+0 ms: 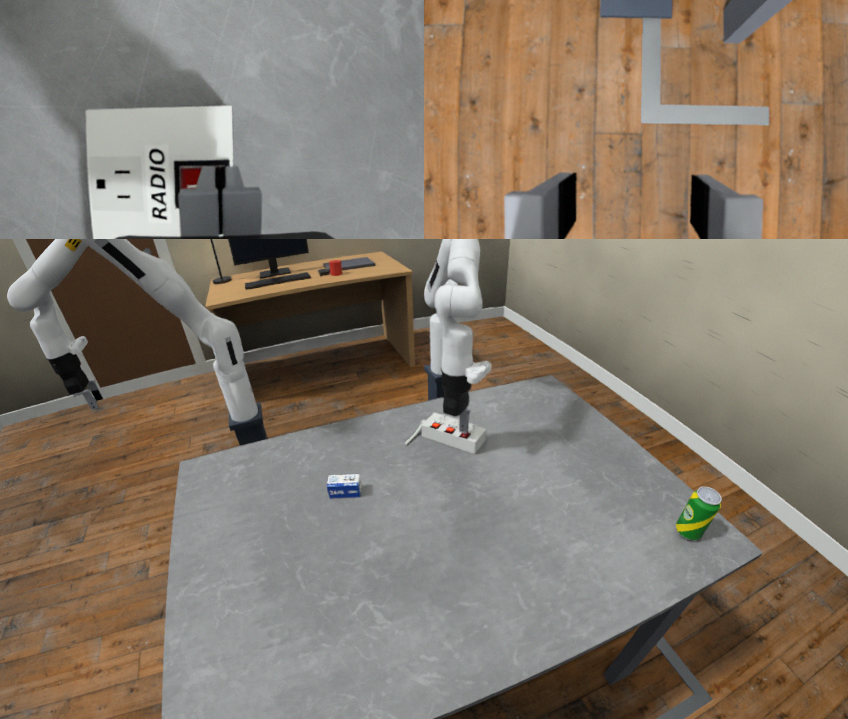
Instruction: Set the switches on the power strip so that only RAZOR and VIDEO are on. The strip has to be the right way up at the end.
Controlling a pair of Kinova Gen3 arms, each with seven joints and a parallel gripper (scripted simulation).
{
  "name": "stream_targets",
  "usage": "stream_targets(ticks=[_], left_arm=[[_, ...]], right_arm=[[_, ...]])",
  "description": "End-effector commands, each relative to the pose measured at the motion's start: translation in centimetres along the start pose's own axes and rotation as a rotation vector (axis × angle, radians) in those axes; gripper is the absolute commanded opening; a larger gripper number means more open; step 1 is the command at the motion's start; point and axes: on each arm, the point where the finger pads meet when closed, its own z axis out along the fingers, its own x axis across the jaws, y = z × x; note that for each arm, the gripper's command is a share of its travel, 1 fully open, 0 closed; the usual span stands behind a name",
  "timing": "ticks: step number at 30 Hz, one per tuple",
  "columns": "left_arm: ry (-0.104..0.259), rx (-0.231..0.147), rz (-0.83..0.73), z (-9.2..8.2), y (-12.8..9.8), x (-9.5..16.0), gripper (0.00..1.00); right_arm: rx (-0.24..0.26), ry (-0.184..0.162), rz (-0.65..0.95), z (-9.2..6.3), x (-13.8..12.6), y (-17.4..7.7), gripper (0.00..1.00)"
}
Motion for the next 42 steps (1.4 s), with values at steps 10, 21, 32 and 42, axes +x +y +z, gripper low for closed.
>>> stream_targets(ticks=[10,21,32,42], left_arm=[[0.002,0.001,0.000,-2.3,0.0,0.0,0.00],[0.002,0.001,0.000,-2.4,0.0,0.0,0.00],[0.002,0.001,0.000,-2.4,0.0,0.0,1.00],[0.002,0.001,0.000,-4.5,0.0,0.0,1.00]], right_arm=[[-0.002,0.000,0.000,-0.1,0.0,0.0,1.00],[-0.002,0.000,0.000,-0.1,0.0,0.0,1.00],[-0.002,0.000,0.000,-0.1,0.0,0.0,1.00],[-0.002,0.000,0.000,-0.1,0.0,0.0,1.00]])
